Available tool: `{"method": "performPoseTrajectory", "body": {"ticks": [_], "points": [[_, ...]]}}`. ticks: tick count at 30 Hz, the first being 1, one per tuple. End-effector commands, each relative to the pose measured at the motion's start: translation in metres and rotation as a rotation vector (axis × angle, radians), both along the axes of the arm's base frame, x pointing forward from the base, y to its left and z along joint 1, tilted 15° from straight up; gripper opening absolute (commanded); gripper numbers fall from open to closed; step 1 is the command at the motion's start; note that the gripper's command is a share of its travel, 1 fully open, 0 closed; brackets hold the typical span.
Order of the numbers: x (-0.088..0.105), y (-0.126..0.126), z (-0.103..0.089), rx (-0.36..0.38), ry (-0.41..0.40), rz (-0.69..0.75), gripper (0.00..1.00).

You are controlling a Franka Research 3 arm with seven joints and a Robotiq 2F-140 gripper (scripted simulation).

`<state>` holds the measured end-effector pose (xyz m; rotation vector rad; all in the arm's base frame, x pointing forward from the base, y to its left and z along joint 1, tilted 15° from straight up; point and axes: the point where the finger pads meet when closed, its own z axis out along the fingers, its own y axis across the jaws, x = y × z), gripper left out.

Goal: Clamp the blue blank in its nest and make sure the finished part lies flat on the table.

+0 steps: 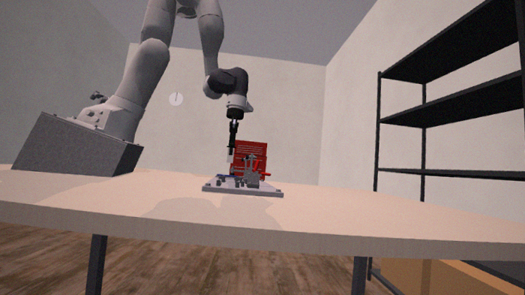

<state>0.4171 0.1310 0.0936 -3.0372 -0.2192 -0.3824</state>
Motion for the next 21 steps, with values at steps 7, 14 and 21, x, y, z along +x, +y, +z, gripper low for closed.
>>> {"method": "performPoseTrajectory", "body": {"ticks": [7,14,21], "points": [[-0.001,0.0,-0.002,0.001,0.003,-0.005,0.0],[0.002,0.001,-0.013,0.001,0.003,-0.005,0.0],[0.004,0.001,-0.021,0.001,0.003,-0.005,0.0]]}}
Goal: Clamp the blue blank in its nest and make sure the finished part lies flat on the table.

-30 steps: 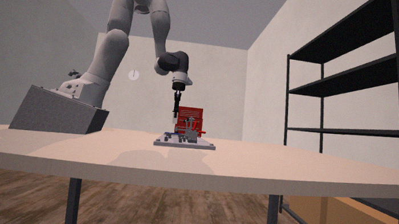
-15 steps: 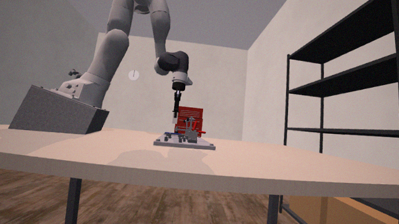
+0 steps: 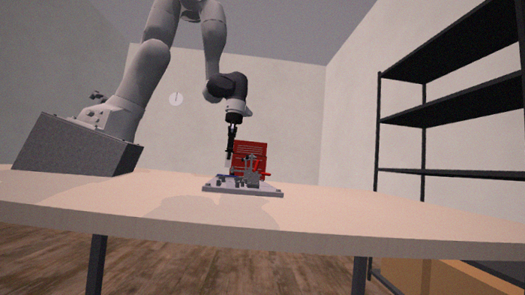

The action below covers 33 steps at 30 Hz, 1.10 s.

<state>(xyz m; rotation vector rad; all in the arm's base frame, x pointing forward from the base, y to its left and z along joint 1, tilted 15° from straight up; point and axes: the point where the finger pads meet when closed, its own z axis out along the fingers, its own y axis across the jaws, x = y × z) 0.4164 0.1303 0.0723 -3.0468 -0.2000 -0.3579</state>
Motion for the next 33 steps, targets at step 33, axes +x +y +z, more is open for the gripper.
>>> {"method": "performPoseTrajectory", "body": {"ticks": [33], "points": [[-0.073,-0.006,-0.02,0.006,-0.014,0.008,0.0]]}}
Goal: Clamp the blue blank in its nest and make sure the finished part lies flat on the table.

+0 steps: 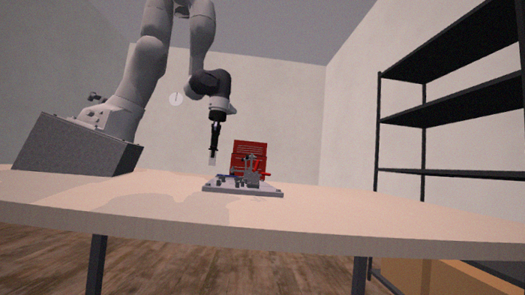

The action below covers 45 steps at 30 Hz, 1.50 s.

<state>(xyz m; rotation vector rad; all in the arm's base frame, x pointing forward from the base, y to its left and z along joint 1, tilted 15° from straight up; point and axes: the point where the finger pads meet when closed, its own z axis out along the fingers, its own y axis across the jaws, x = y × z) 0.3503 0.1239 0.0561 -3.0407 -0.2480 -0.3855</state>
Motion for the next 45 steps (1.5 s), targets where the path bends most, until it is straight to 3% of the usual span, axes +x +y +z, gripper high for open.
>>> {"method": "performPoseTrajectory", "body": {"ticks": [1,17,45], "points": [[-0.007,0.0,-0.004,0.009,0.006,-0.023,0.0],[0.001,0.003,-0.037,0.009,0.005,-0.023,0.0],[0.001,0.003,-0.038,0.009,0.006,-0.023,0.0]]}}
